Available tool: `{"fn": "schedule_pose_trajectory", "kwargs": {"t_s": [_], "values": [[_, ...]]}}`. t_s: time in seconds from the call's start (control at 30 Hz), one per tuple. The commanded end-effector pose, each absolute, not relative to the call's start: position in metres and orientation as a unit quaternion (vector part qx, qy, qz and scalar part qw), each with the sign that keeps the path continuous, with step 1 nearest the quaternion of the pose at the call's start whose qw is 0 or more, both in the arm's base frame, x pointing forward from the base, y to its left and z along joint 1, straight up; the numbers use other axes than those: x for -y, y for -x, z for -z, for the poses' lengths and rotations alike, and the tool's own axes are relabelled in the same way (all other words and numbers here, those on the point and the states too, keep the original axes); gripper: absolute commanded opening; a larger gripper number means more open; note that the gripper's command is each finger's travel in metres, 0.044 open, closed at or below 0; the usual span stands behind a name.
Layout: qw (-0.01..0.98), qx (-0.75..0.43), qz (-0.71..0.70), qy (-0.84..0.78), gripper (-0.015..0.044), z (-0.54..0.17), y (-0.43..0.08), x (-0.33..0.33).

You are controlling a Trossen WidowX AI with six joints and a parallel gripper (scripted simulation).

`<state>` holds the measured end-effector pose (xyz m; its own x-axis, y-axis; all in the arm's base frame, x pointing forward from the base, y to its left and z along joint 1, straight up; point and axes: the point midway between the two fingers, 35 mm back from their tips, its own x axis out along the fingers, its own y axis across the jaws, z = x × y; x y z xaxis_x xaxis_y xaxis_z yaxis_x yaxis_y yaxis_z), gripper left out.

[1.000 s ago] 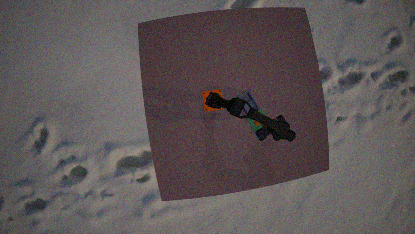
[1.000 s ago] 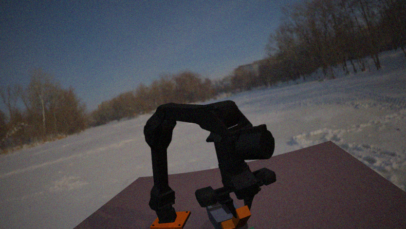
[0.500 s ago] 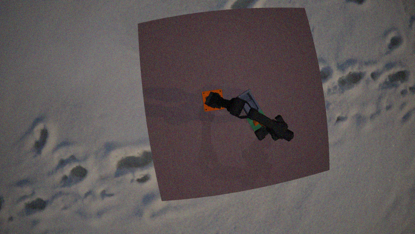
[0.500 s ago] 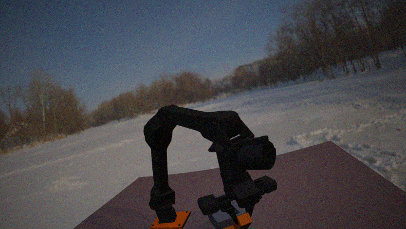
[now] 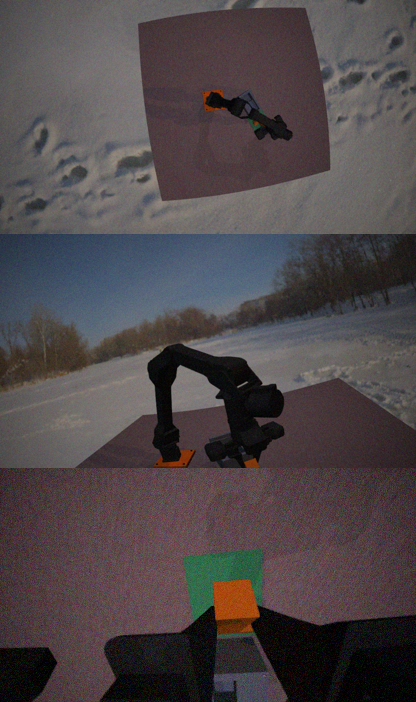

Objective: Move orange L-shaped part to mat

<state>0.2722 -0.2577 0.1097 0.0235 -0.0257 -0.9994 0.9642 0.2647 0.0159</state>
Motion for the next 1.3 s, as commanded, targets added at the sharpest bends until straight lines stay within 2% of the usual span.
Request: {"fn": "schedule_pose_trajectory", "kwargs": {"t_s": [0.0,0.73,1.07,1.23,1.27], "values": [[0.573,-0.553,0.429,-0.426,0.0000,-0.105,-0.271,0.257],[0.573,-0.552,0.431,-0.427,0.0000,-0.106,-0.271,0.257],[0.573,-0.552,0.431,-0.427,0.0263,-0.107,-0.272,0.257],[0.573,-0.552,0.430,-0.426,0.0394,-0.141,-0.273,0.259],[0.573,-0.552,0.430,-0.426,0.0400,-0.153,-0.273,0.259]]}}
